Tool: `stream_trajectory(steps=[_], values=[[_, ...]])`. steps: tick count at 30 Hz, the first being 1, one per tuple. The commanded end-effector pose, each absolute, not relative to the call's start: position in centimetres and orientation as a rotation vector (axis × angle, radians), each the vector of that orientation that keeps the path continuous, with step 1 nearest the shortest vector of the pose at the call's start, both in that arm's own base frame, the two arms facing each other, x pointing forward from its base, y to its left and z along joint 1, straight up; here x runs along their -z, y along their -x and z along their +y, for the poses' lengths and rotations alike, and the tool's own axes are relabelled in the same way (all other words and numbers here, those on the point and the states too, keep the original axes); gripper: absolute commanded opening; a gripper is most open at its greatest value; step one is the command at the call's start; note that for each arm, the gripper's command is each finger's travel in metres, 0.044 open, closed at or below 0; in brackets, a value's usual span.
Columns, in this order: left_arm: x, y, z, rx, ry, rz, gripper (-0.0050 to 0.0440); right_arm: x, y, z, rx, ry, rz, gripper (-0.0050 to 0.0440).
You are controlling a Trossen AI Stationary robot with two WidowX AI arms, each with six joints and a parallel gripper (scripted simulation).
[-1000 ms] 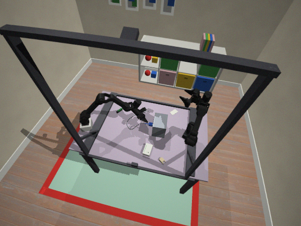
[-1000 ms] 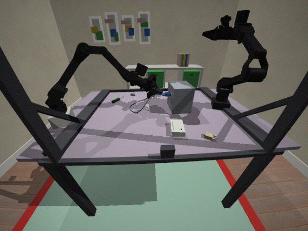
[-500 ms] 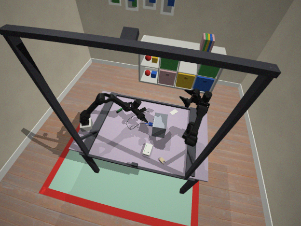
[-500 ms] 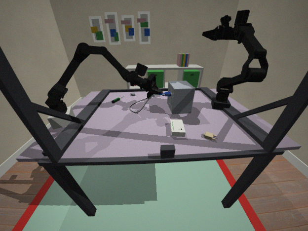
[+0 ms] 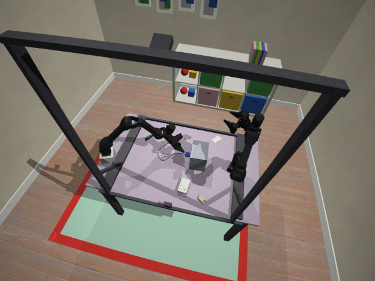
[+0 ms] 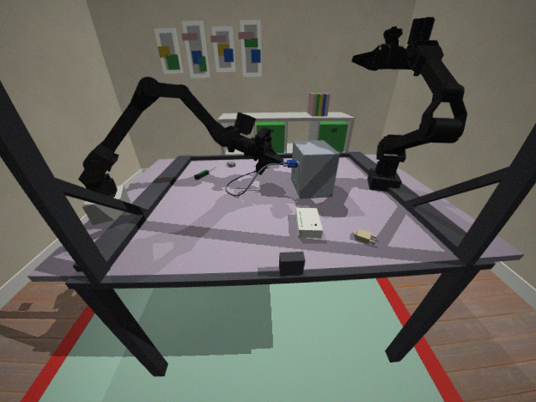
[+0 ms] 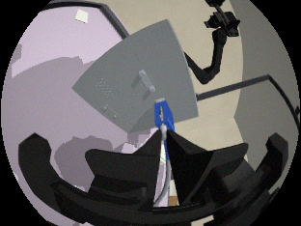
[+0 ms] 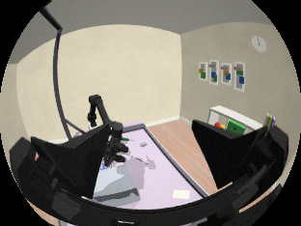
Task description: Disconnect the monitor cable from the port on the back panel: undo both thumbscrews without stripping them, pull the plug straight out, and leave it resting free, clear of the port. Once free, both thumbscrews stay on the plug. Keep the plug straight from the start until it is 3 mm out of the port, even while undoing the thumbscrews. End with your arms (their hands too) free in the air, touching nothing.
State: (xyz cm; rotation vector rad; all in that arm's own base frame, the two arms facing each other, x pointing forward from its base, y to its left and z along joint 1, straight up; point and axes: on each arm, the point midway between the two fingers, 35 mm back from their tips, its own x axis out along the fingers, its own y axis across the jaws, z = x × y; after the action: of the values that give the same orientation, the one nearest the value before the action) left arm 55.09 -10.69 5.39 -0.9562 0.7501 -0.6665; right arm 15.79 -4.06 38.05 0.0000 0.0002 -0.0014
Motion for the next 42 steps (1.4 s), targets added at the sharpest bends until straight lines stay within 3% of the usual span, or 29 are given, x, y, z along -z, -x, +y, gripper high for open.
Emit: stream_trajectory(steps=[1,42], values=[[-6.61,-55.33,-10.64,0.693,0.976,0.729,0.0000,-38.34,-15.76,-3.94,0.000,0.006,-0.001,0.0440],[-5.87,-55.46,-10.49,0.774,1.325,0.748,0.0000,-38.34,-15.76,-3.94,0.000,0.006,-0.001,0.0440]])
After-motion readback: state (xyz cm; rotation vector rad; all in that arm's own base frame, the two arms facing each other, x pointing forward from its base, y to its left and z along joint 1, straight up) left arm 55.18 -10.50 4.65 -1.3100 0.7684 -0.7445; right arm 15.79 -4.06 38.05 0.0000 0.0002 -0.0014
